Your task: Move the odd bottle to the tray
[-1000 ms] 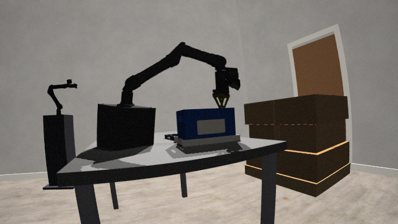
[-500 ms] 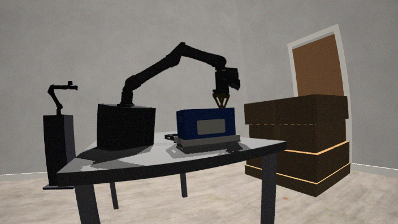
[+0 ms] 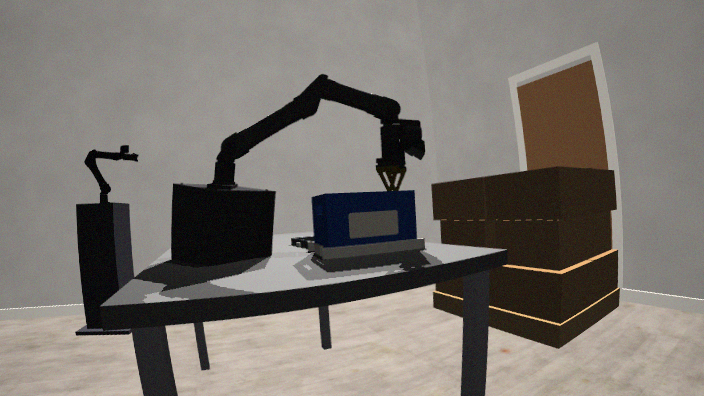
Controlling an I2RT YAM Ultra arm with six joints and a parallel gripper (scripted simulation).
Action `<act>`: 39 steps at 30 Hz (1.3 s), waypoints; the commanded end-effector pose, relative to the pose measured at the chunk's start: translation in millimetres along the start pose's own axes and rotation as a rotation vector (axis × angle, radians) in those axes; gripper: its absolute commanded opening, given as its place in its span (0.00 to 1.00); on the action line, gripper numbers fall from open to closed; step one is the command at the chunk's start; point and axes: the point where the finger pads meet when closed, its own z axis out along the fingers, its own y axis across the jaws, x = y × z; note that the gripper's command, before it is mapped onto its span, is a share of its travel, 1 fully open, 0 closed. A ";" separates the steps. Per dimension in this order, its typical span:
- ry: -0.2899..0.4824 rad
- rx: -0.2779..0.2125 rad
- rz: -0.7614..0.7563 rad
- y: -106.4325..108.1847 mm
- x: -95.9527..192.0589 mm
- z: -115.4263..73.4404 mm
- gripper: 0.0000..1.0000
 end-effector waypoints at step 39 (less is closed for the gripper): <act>-0.021 -0.015 0.004 -0.5 -6.7 5.2 0.61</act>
